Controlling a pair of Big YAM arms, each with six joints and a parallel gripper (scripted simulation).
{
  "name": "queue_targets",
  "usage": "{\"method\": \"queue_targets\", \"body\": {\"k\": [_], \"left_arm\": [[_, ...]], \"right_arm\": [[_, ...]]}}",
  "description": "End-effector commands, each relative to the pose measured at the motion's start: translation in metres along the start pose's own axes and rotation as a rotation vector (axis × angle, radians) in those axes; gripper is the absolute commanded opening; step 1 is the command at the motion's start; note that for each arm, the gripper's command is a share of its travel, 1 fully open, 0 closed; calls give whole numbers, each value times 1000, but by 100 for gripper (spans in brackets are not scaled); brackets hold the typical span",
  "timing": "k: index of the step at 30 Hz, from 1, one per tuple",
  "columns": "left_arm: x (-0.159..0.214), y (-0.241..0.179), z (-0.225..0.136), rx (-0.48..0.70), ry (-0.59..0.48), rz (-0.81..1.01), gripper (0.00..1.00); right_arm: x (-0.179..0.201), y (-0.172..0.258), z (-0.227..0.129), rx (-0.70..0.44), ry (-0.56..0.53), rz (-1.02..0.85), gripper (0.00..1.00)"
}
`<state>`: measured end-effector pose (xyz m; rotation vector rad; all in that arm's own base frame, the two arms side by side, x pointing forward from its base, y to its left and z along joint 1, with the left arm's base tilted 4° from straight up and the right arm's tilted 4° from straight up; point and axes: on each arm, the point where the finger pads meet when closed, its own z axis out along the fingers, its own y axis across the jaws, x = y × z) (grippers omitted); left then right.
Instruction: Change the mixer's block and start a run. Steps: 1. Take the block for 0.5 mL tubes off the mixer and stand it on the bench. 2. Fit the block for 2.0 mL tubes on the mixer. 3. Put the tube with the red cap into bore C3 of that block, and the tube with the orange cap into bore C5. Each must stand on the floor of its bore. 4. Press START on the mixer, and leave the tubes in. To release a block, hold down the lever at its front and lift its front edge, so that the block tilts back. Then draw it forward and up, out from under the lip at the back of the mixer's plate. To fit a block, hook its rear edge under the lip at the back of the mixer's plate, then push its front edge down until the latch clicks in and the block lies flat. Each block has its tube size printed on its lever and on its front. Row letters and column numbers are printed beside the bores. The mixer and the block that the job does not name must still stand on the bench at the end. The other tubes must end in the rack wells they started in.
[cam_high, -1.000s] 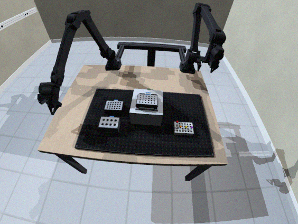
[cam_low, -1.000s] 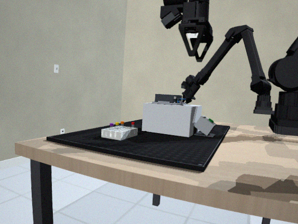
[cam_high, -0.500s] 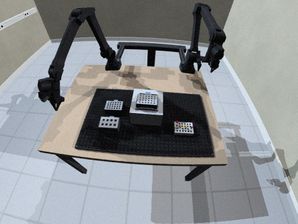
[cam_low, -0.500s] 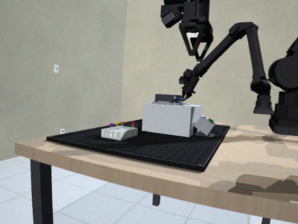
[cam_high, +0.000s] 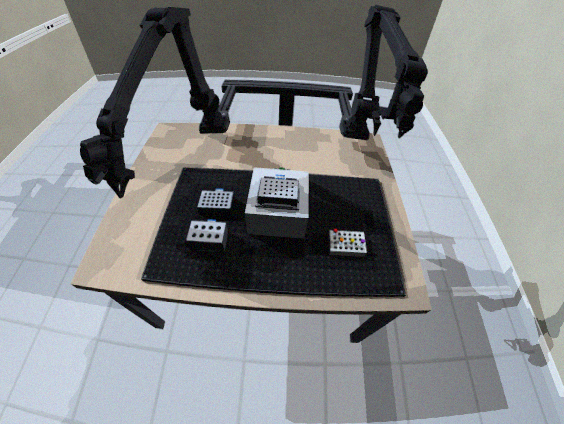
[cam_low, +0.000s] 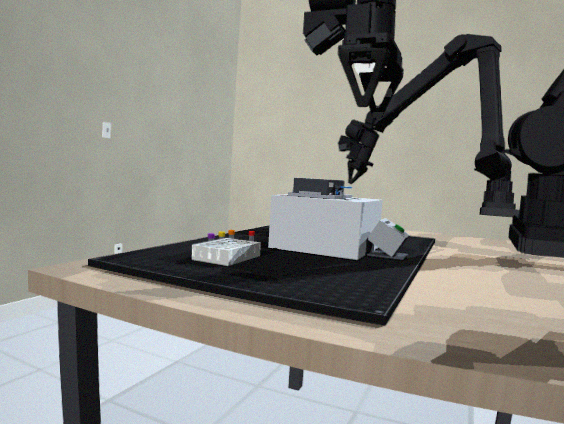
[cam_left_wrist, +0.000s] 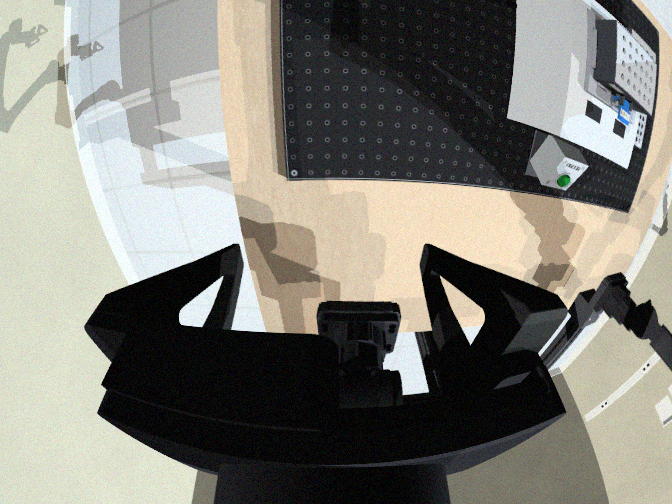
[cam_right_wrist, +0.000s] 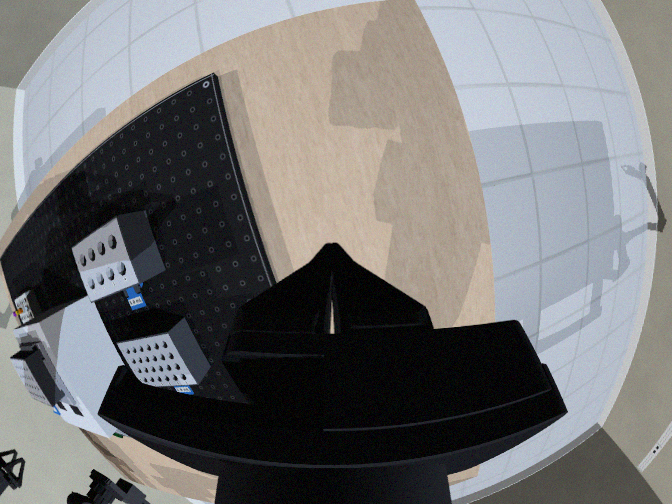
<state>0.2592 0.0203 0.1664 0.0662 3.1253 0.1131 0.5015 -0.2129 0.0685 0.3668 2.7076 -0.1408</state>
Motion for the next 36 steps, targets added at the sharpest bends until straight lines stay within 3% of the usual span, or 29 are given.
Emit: {"method": "queue_targets", "body": {"k": [1, 4, 11, 19, 22, 29, 36], "left_arm": [[-14, -1, -9, 1, -27, -6, 100], [-15, -1, -9, 1, -27, -5, 100], [-17, 0, -15, 0, -46, 11, 100], [-17, 0, -23, -1, -71, 11, 100], [-19, 0, -21, -1, -64, 11, 100], [-21, 0, -17, 1, -46, 12, 100], [-14, -1, -9, 3, -23, 13, 100]], "right_arm": [[-1, 16, -23, -1, -24, -34, 0], [5, 28, -38, -1, -43, -22, 0], [19, 41, -59, -17, 71, -98, 0], [33, 54, -80, -21, 91, -130, 0], [48, 64, -92, -21, 78, -116, 0], [86, 73, -101, -30, 219, -170, 0], [102, 82, -120, -33, 229, -195, 0]]}}
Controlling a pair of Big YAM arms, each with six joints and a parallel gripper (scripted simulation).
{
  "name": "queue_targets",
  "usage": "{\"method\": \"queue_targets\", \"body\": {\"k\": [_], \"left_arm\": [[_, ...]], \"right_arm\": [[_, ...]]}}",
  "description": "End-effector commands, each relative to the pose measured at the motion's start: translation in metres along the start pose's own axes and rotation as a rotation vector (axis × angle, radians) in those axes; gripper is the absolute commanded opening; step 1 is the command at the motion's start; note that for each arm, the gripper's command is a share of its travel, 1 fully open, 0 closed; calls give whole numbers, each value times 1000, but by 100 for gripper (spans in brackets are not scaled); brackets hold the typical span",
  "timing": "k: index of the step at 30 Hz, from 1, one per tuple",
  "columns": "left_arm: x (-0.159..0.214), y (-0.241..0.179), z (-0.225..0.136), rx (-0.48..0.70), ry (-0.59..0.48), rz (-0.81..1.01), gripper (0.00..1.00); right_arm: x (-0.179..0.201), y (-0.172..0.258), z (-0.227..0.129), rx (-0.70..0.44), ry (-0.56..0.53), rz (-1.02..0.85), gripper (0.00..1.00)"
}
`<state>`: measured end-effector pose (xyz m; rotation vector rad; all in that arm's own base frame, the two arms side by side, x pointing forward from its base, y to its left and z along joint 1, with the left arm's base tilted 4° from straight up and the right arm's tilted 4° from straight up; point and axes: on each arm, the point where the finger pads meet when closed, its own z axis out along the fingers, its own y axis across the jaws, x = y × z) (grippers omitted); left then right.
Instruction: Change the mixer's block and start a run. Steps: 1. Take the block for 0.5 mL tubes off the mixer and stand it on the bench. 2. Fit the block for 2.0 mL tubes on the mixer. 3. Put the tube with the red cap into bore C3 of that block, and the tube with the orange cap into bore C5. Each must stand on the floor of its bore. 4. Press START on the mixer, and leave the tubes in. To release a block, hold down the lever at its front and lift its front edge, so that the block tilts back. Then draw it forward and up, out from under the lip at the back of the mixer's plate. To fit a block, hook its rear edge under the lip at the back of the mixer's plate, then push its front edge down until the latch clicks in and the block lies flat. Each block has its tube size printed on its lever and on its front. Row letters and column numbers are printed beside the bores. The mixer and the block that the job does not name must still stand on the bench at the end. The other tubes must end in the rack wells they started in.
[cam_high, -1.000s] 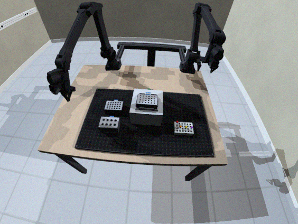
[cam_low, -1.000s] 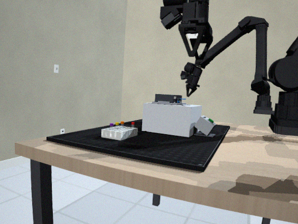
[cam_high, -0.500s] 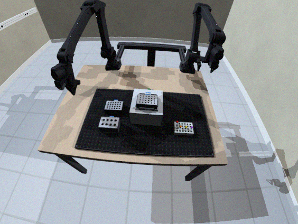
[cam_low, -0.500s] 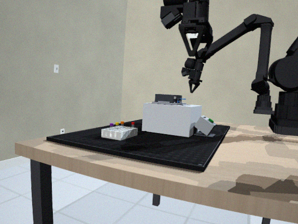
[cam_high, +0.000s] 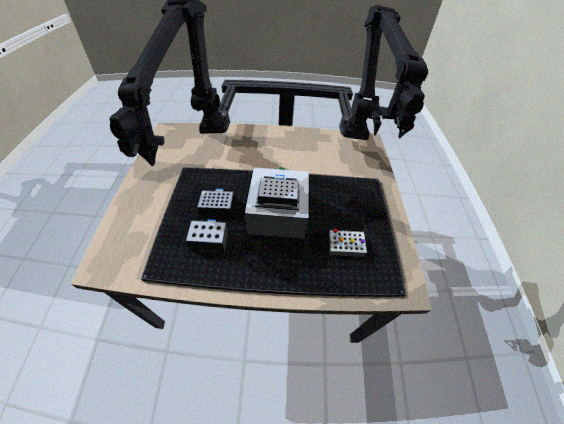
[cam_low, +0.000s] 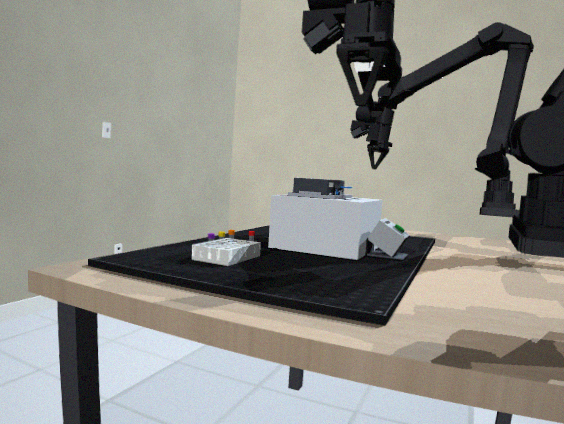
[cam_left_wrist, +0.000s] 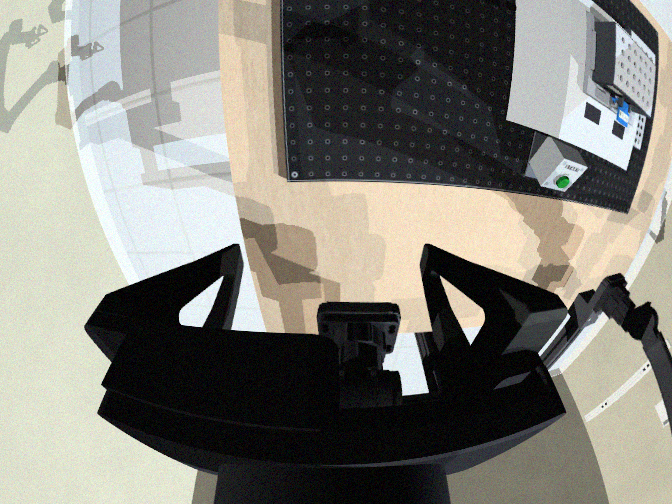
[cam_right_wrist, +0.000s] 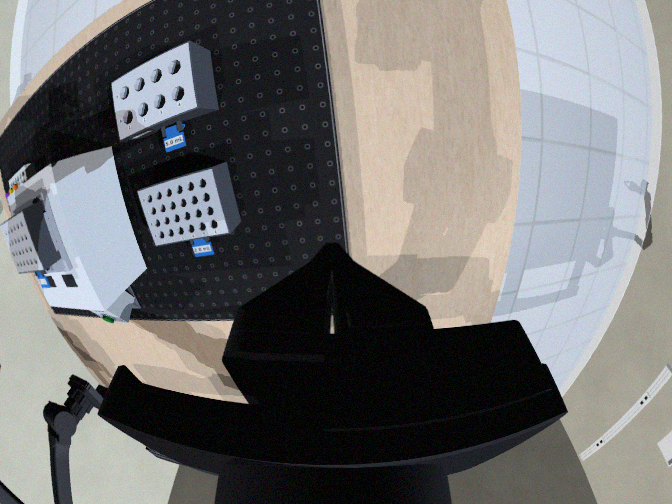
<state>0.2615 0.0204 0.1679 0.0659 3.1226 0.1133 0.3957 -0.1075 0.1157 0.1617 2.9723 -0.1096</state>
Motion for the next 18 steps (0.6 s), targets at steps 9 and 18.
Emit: {"method": "queue_targets", "body": {"k": [9, 18], "left_arm": [[1, -2, 0, 5, -8, 13, 100], [-8, -1, -12, 3, -41, 10, 100]], "right_arm": [[41, 30, -39, -8, 62, -86, 0], [73, 45, -52, -14, 101, -113, 0]]}}
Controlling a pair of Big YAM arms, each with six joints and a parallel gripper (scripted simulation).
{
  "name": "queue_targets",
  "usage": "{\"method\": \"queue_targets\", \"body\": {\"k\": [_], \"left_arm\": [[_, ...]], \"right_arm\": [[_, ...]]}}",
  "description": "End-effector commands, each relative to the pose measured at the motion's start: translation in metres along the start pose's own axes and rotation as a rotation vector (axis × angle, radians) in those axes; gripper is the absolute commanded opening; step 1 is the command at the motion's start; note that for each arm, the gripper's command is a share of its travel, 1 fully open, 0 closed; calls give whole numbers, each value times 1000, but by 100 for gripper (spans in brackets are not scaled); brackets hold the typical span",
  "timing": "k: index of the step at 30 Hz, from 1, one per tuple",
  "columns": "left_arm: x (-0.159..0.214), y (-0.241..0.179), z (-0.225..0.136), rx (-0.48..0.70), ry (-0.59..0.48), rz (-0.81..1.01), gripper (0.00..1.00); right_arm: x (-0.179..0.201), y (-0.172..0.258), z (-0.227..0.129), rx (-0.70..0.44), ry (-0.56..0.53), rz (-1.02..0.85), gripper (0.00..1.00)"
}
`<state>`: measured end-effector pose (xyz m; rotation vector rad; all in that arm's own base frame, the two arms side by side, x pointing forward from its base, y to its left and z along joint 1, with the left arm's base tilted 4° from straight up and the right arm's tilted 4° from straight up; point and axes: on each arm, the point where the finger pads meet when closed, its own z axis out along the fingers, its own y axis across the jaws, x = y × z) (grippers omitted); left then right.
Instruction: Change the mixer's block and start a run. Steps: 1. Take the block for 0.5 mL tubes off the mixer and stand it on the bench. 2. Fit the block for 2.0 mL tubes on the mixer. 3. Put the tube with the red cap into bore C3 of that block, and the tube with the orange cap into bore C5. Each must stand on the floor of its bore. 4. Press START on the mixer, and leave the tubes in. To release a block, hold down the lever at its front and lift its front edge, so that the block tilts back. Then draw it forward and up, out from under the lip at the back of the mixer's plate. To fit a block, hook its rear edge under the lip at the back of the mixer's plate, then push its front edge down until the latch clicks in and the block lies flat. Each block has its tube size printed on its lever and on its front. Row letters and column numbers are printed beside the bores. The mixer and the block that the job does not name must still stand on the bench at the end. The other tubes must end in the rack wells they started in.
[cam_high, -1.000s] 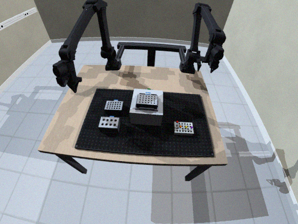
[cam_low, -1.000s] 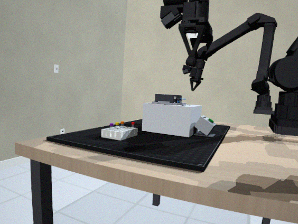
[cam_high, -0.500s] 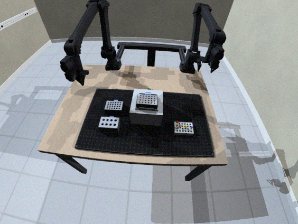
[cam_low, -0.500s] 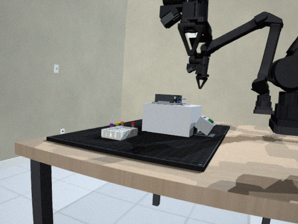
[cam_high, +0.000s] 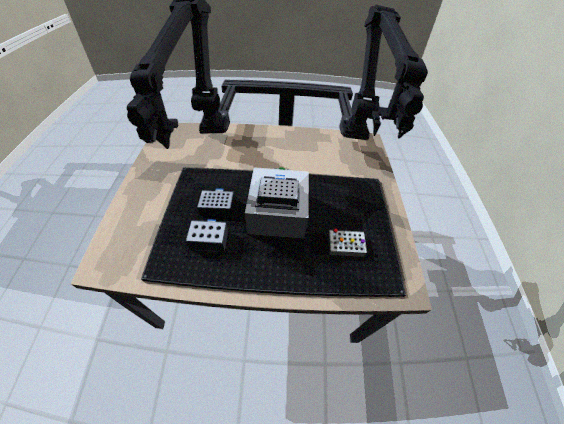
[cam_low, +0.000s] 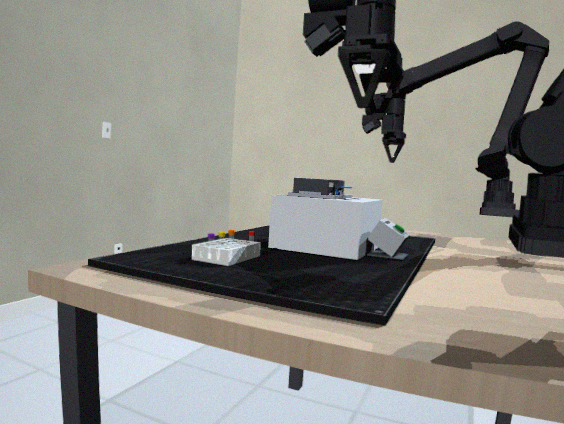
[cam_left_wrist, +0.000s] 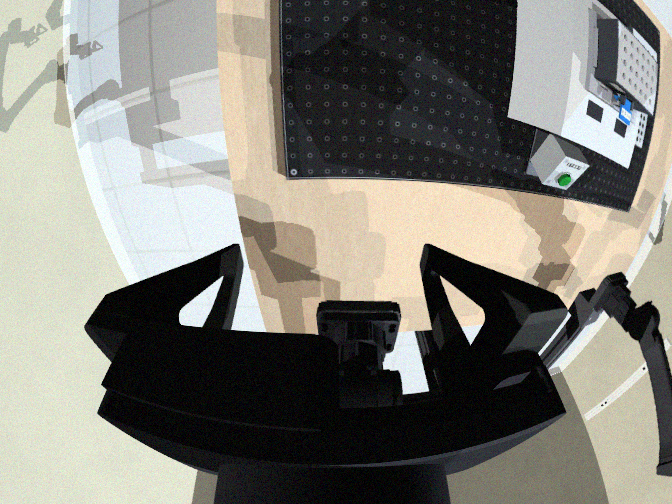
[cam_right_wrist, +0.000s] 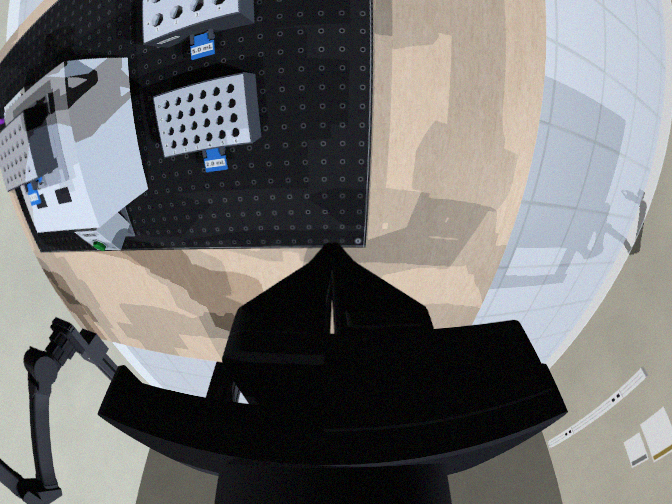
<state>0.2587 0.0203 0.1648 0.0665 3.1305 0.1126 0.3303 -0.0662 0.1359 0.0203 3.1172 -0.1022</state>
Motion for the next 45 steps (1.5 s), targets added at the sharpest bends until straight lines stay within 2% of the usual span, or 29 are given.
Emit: {"method": "queue_targets", "body": {"k": [1, 3, 13, 21, 40, 43, 45], "left_arm": [[-12, 0, -17, 1, -53, 9, 100], [-14, 0, -20, 1, -60, 8, 100], [-18, 1, -17, 2, -43, 9, 100], [-20, 1, -18, 2, -44, 8, 100], [-19, 1, -18, 2, -40, 7, 100], [-34, -22, -17, 3, -51, 107, 100], [-34, -22, -17, 3, -51, 107, 100]], "right_arm": [[14, 14, -21, 2, -16, -26, 0], [21, 16, -26, 9, 20, -57, 0], [31, 17, -19, 7, 19, -23, 0], [39, 24, -30, 9, -10, -25, 0], [63, 34, -36, 8, -3, -19, 0], [69, 35, -34, 7, 5, -16, 0], [69, 35, -34, 7, 5, -16, 0]]}}
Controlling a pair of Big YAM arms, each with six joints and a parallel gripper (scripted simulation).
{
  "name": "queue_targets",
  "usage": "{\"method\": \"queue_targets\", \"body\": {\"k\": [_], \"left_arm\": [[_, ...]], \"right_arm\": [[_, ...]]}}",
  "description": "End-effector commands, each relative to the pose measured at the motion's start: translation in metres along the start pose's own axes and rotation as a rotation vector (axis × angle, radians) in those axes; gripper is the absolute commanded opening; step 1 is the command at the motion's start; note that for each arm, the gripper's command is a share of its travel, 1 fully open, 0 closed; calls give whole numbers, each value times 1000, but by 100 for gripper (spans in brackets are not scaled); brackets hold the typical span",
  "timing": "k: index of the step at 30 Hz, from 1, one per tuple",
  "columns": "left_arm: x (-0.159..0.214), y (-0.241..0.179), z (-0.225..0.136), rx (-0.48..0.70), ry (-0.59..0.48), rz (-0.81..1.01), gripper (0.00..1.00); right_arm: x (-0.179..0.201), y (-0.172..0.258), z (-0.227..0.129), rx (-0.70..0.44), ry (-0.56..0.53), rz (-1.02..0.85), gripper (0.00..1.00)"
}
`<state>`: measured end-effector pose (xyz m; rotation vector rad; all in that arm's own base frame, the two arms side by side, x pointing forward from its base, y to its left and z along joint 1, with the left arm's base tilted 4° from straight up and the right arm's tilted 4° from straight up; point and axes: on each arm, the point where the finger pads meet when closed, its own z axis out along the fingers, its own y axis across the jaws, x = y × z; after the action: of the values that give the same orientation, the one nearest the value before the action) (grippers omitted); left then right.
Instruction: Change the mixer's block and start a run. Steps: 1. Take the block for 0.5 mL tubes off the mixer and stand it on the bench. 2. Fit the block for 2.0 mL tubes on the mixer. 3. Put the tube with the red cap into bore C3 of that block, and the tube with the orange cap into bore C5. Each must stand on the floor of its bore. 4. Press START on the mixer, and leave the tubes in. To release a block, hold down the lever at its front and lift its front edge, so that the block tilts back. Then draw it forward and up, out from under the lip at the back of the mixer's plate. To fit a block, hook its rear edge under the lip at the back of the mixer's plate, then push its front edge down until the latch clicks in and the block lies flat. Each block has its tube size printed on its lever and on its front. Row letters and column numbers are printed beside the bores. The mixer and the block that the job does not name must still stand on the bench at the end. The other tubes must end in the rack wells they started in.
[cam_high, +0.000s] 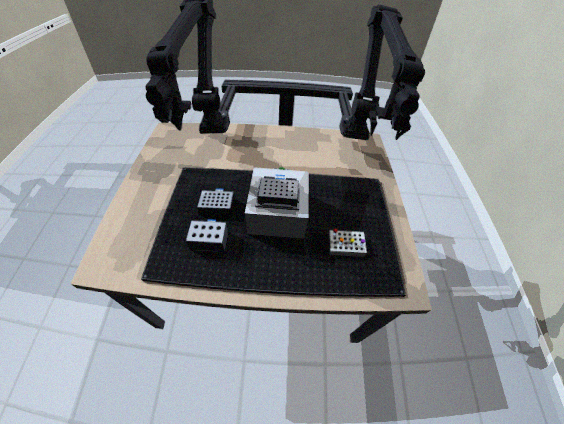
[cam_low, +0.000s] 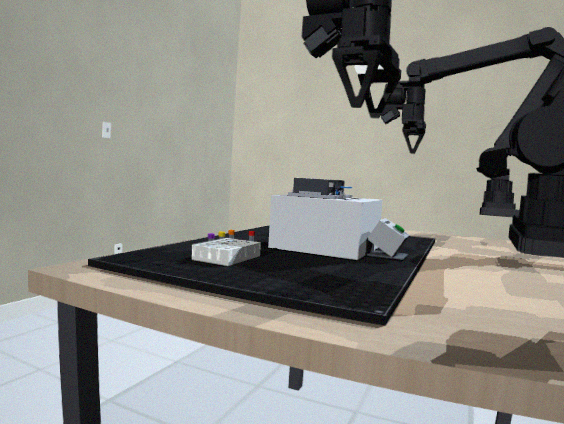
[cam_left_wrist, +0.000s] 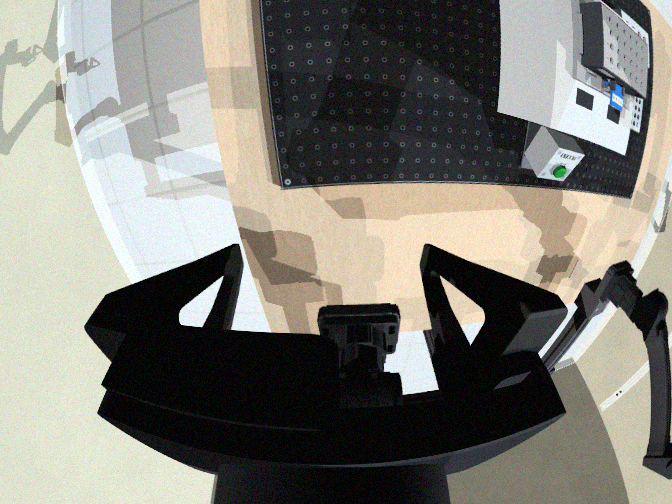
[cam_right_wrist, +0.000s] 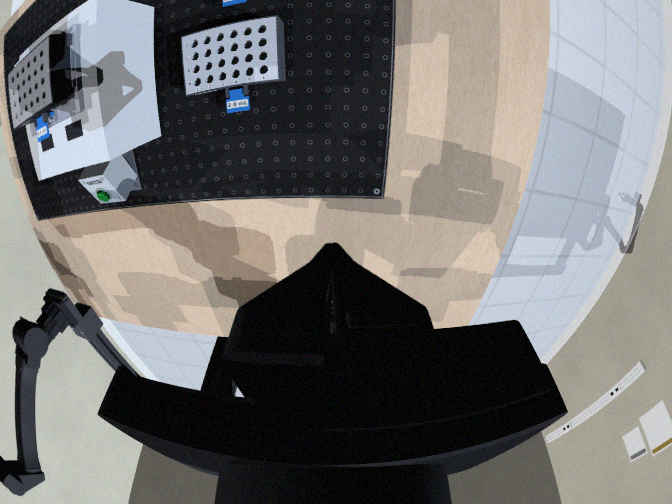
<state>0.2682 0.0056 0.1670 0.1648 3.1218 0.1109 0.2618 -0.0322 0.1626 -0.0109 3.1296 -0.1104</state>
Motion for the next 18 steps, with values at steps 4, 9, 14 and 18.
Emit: {"method": "queue_targets", "body": {"k": [4, 9, 14, 18], "left_arm": [[-38, -22, -14, -8, -46, 128, 100], [-54, -49, -13, -6, -46, 250, 100], [-68, -70, -13, -4, -40, 351, 100], [-69, -76, -13, 4, -38, 377, 100]], "right_arm": [[5, 7, -7, 3, -13, -6, 0], [4, 6, -8, 4, -17, -7, 0], [1, 4, -7, 4, -14, -15, 0], [-1, 4, -7, 4, -15, -15, 0]]}}
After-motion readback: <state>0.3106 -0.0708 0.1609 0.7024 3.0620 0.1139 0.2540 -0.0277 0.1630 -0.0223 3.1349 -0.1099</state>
